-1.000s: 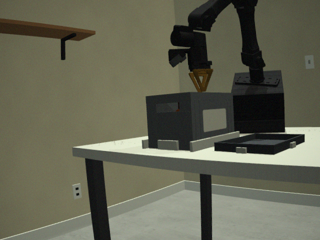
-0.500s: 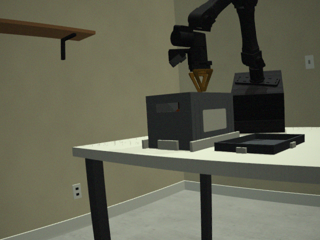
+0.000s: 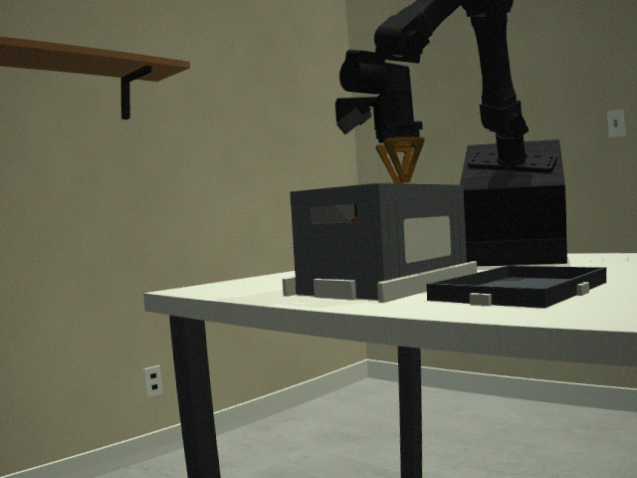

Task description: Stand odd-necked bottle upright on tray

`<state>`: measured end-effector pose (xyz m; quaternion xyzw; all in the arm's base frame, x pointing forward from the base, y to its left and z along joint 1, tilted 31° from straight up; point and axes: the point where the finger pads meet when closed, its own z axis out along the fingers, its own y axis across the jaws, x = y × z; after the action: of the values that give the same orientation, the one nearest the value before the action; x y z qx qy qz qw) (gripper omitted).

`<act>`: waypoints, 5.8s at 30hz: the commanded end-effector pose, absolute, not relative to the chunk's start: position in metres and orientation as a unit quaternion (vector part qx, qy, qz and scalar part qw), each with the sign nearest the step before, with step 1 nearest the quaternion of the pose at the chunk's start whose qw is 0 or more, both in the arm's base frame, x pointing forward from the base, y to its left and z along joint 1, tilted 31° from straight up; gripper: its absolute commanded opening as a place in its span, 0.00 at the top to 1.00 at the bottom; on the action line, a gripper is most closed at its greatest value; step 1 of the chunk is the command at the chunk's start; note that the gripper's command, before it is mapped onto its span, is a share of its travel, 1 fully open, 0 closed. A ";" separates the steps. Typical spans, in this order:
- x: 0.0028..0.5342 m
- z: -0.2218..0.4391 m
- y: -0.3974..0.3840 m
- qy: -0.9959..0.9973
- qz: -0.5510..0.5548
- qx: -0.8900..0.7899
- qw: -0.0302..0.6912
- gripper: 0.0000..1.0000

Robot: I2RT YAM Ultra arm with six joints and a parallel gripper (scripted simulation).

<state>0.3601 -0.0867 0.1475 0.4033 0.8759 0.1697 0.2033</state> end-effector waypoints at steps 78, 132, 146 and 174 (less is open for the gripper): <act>0.383 0.124 -0.087 0.872 0.166 0.404 0.222 0.39; 0.383 0.124 -0.087 0.872 0.166 0.404 0.220 1.00; 0.383 0.124 -0.087 0.872 0.166 0.404 0.220 1.00; 0.383 0.124 -0.087 0.872 0.166 0.404 0.220 1.00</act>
<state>0.3786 -0.0829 0.1155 0.4040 0.8755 0.1698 0.2034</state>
